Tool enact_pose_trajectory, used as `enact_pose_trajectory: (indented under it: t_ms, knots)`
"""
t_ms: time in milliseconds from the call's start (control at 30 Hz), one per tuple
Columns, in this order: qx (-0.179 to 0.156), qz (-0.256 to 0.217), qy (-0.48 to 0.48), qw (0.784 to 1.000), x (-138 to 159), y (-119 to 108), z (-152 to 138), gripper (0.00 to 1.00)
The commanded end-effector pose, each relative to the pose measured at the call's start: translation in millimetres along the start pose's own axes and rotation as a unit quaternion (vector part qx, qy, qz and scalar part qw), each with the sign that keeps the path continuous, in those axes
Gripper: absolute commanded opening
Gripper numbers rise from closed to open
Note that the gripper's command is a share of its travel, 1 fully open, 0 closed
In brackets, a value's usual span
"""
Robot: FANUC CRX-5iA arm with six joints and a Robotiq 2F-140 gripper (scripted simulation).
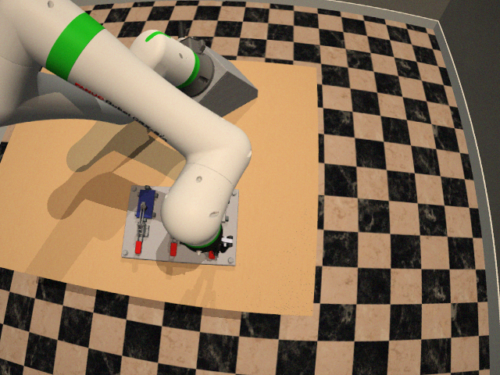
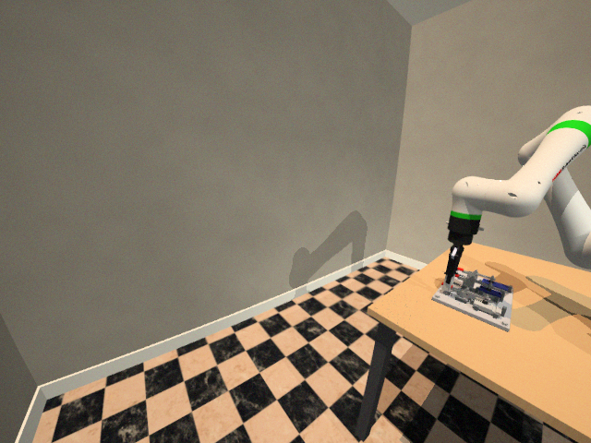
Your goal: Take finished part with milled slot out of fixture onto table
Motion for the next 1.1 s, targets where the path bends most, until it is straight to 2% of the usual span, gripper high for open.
enact_pose_trajectory:
  t_ms: [0, 1067]
  knots:
    - [0.0, 0.0, 0.0, 1.0, -0.1, -0.2, -0.1, 0.11]
    - [0.0, 0.0, 0.0, 1.0, 0.9, -2.9, -0.3, 0.11]
Point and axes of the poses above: the point where the finger pads meet when closed, its own y axis out along the fingers, its own z axis across the jaws, x = y × z, the point moved 9 cm from there along -y, back along the fingers, and after that the axes turned 11 degrees about -y, right-handed, at the moved point
